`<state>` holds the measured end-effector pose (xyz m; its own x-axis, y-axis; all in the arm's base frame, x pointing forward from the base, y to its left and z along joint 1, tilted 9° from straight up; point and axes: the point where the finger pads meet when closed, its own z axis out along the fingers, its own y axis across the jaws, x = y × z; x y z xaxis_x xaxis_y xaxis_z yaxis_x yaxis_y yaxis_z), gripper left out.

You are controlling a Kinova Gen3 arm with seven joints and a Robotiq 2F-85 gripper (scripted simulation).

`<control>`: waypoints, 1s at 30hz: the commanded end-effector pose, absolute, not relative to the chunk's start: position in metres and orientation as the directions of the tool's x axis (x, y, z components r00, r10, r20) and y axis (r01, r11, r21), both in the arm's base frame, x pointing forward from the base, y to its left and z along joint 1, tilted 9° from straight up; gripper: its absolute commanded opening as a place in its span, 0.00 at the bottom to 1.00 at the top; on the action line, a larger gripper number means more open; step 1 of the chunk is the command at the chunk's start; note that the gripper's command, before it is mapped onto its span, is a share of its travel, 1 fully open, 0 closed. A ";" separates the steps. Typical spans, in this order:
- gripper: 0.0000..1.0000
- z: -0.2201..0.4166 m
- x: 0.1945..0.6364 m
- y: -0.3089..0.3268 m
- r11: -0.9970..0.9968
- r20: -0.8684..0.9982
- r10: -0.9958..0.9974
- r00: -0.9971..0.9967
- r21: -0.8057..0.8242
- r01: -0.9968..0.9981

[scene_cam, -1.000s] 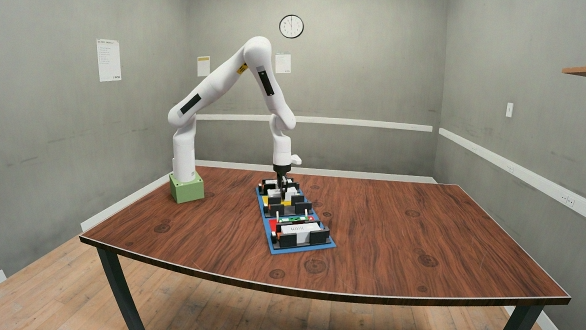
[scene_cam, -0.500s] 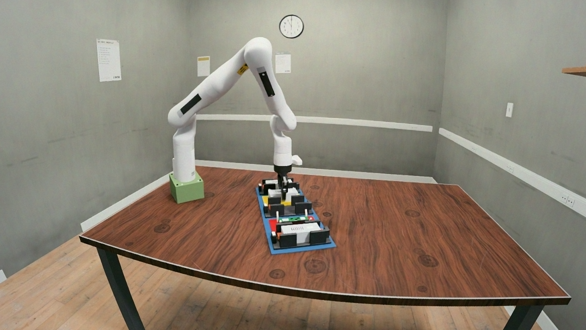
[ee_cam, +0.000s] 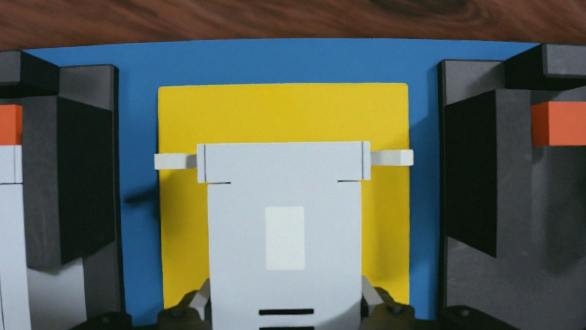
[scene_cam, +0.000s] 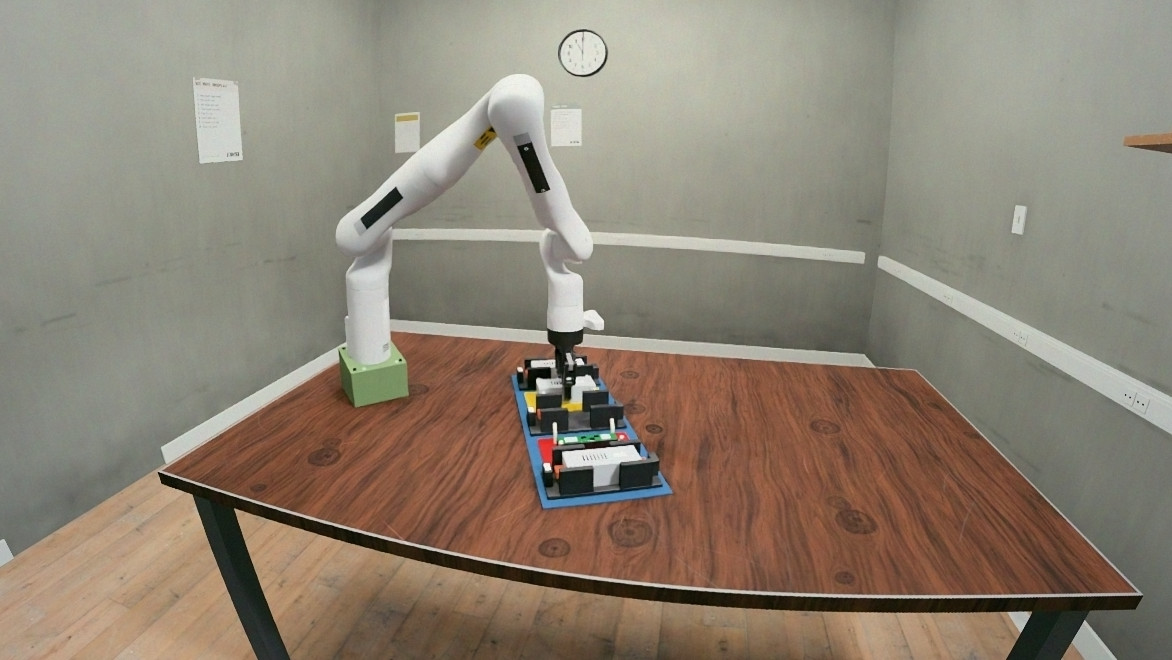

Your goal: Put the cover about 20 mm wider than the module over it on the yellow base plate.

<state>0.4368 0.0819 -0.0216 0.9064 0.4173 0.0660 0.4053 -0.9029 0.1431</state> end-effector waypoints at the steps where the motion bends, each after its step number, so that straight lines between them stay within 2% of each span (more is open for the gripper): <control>1: 0.00 -0.021 0.437 0.082 -0.903 0.068 0.418 0.906 0.143 0.405; 3: 0.00 -0.021 0.437 0.082 -0.903 0.068 0.418 0.906 0.143 0.405; 4: 1.00 -0.021 0.437 0.082 -0.903 0.068 0.418 0.906 0.143 0.405; 30: 1.00 -0.021 0.437 0.082 -0.903 0.068 0.418 0.906 0.143 0.405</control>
